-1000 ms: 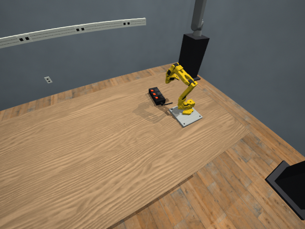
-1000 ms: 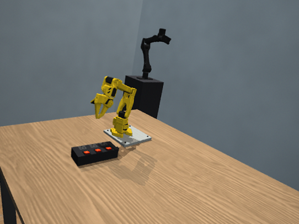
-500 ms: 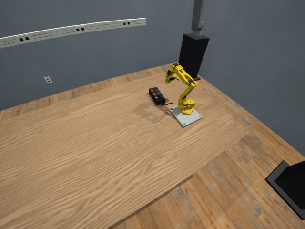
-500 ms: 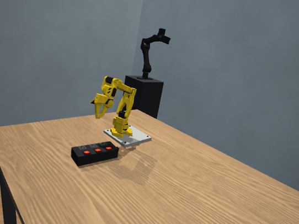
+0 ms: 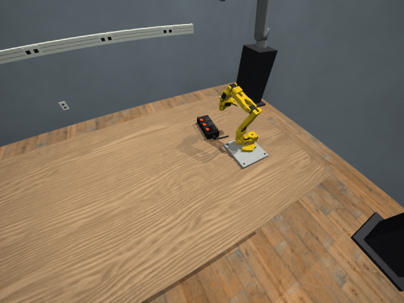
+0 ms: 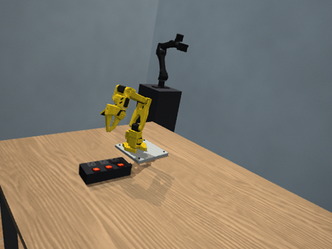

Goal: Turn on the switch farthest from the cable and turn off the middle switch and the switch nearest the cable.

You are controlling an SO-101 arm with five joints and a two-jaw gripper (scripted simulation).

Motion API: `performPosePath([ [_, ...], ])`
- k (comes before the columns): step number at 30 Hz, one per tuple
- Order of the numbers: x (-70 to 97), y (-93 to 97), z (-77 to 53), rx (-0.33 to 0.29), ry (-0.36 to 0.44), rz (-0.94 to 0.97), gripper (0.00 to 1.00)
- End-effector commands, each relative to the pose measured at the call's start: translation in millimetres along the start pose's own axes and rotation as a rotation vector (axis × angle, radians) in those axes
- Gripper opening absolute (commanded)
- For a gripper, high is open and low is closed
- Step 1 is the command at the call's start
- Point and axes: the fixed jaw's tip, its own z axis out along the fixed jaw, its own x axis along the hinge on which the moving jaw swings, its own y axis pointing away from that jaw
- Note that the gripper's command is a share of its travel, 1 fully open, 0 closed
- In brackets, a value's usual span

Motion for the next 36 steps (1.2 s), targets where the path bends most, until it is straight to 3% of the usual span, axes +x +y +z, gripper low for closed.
performPosePath([
  [1,1.9,0.6,-0.2,0.001,0.003,0.002,0.00],
  [23,6.4,2.9,1.4,0.007,0.005,-0.015,0.00],
  [28,29.9,11.9,11.9,0.036,0.017,-0.099,0.00],
  [33,71.3,16.5,36.7,0.081,0.032,-0.239,0.00],
  [35,71.3,16.5,36.7,0.081,0.032,-0.239,0.00],
  [36,80.2,15.6,43.1,0.091,0.035,-0.269,0.00],
])
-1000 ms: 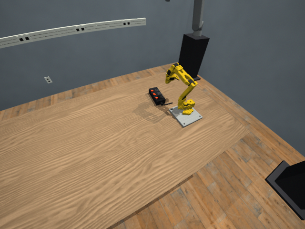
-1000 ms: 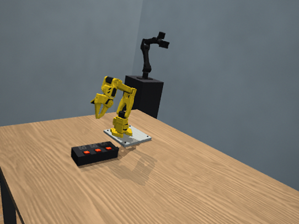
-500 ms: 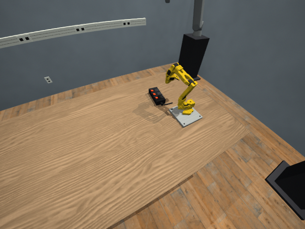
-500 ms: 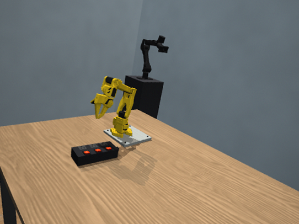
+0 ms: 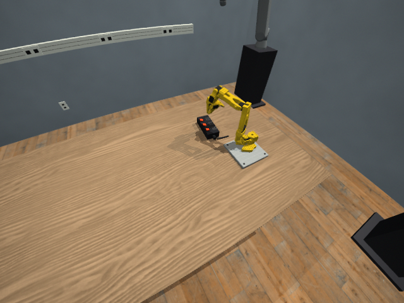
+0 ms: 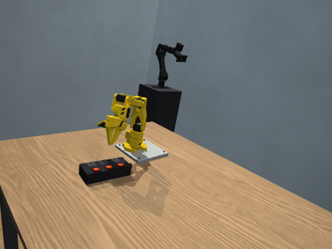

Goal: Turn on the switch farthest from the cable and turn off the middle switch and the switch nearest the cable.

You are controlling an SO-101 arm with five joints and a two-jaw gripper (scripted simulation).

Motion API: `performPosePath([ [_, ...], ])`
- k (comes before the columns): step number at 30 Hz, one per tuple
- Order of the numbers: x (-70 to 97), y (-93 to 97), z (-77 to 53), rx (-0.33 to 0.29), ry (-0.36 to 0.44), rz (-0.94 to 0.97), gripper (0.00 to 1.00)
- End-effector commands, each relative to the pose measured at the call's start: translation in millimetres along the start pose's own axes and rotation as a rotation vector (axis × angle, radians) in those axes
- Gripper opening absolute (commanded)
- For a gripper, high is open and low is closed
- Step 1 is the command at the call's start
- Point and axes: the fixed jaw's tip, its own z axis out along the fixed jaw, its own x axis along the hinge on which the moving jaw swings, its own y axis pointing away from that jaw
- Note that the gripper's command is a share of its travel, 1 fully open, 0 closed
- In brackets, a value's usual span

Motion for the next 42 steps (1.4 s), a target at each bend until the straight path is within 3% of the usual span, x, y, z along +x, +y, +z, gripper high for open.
performPosePath([
  [1,25.9,11.4,17.5,0.035,0.005,-0.087,0.00],
  [6,61.0,6.4,49.0,0.073,0.015,-0.212,0.00],
  [11,75.7,0.1,64.0,0.090,0.018,-0.267,0.00],
  [42,76.7,-0.5,65.1,0.091,0.018,-0.271,0.00],
])
